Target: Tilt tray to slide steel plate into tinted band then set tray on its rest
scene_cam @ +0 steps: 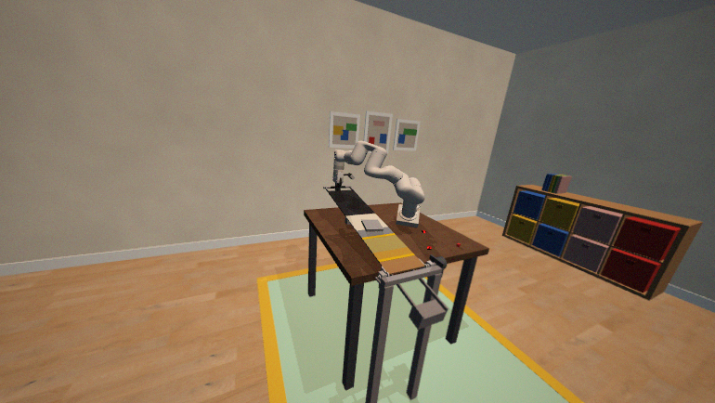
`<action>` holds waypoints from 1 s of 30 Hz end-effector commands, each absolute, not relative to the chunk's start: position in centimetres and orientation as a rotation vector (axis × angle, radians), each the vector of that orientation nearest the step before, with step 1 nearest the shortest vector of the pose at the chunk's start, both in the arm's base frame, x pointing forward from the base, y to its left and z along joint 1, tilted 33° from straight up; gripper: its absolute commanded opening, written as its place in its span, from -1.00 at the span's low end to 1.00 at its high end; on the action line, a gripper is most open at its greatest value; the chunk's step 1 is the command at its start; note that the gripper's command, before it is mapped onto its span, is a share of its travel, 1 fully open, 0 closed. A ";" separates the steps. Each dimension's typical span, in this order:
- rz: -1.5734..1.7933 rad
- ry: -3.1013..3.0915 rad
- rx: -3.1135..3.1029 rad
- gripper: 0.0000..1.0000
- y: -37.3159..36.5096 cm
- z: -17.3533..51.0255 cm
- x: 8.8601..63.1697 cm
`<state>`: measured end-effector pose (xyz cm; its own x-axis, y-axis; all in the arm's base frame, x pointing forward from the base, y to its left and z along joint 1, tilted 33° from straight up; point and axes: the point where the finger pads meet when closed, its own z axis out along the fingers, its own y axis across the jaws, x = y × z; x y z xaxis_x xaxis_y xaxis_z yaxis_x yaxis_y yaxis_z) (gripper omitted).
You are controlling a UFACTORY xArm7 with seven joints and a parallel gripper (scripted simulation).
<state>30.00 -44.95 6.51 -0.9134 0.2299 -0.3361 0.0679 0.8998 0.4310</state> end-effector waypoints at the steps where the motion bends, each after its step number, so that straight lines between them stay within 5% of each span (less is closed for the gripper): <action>1: 0.583 2.679 0.220 -1.00 -44.9 5.0 30.7; 19: 0.583 2.679 0.220 -1.00 -44.6 4.1 31.1; 25: 0.583 2.679 0.220 -1.00 -46.3 11.5 27.9; 30: 0.583 2.679 0.220 -1.00 -44.9 5.1 30.6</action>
